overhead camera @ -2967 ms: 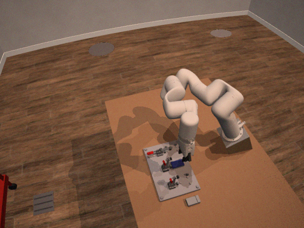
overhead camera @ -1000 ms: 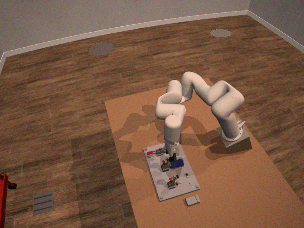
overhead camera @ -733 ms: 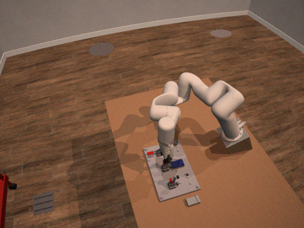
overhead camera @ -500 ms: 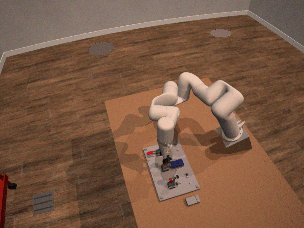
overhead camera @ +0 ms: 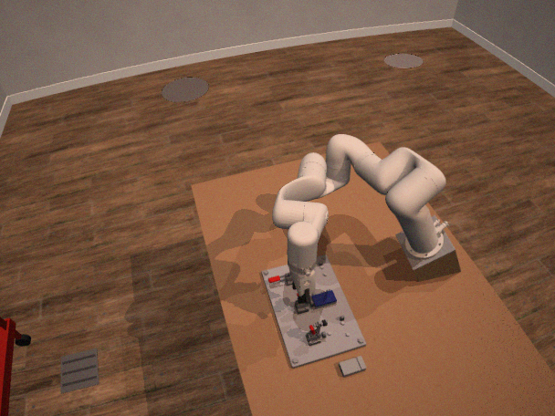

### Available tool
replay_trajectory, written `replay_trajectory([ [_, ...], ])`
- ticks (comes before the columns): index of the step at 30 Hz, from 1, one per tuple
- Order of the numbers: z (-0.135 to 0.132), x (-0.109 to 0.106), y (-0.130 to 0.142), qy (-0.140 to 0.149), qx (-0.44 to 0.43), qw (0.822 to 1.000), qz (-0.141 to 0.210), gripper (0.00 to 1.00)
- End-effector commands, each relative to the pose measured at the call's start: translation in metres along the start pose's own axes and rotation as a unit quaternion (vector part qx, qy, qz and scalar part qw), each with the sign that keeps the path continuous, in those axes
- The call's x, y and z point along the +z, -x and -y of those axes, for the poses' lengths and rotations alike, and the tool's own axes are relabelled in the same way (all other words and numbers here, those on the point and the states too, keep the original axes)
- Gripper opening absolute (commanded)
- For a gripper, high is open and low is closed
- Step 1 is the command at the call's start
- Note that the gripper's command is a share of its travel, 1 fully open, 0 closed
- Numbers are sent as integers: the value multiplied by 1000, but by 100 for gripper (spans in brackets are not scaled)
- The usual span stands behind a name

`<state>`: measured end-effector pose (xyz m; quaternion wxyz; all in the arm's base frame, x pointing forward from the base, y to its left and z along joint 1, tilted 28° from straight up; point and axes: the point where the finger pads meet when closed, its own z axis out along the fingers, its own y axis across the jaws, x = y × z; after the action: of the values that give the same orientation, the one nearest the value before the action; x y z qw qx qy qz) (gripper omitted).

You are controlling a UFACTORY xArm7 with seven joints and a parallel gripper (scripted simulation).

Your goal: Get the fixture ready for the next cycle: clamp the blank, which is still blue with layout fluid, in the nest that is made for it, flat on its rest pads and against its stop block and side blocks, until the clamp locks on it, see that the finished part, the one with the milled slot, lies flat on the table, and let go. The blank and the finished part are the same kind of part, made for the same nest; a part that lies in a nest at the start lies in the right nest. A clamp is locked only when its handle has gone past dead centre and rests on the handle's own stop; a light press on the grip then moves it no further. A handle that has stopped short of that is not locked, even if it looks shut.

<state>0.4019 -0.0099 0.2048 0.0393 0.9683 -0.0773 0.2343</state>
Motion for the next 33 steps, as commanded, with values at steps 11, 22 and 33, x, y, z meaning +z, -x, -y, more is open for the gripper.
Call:
replay_trajectory([
  [11, 0, 4, -1, 0, 0, 1000, -2, 47],
  [22, 0, 30, -1, 0, 0, 1000, -2, 47],
  [33, 0, 31, -2, 0, 0, 1000, -2, 47],
])
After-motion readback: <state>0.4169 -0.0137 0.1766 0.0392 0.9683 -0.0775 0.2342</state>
